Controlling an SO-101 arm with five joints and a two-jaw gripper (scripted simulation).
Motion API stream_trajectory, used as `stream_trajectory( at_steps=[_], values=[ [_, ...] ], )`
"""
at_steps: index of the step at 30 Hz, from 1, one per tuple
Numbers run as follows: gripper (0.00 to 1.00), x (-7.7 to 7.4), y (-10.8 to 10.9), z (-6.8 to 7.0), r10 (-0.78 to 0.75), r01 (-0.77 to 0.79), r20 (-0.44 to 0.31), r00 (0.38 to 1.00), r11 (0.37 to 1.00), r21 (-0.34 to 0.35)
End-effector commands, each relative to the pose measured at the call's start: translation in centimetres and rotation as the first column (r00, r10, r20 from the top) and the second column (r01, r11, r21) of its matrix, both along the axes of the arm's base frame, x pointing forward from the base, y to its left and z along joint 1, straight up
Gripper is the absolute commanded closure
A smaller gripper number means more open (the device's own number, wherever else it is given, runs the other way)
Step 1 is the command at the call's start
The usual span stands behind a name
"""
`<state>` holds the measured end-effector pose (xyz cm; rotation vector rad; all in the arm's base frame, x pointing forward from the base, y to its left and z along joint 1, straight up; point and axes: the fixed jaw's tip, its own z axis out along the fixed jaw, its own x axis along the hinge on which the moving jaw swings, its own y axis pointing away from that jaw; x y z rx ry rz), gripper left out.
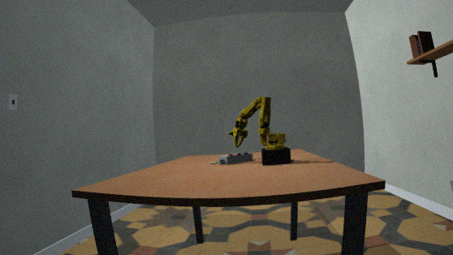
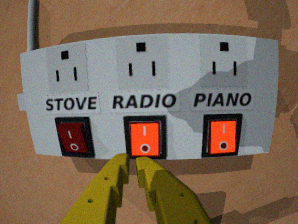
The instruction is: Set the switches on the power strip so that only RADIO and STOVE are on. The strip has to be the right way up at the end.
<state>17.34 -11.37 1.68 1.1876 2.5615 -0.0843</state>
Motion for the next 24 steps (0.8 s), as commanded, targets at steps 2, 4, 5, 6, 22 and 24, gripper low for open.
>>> stream_trajectory(
  at_steps=[2, 4, 5, 6, 22, 24],
  values=[
    [1.00, 0.14, 0.22, -0.08, 0.004, -0.004, -0.006, 1.000, 1.000, 0.009],
    [1.00, 0.14, 0.22, -0.08, 0.004, -0.004, -0.006, 1.000, 1.000, 0.009],
    [1.00, 0.14, 0.22, -0.08, 0.005, -0.005, -0.006, 1.000, 1.000, 0.009],
    [1.00, 0.14, 0.23, -0.08, 0.006, -0.006, -0.007, 1.000, 1.000, 0.009],
    [1.00, 0.12, 0.37, -0.10, 0.054, -0.054, -0.018, 0.998, 0.999, -0.001],
    [1.00, 0.11, 0.41, -0.11, 0.069, -0.069, -0.021, 0.997, 0.998, -0.004]
  ],
)
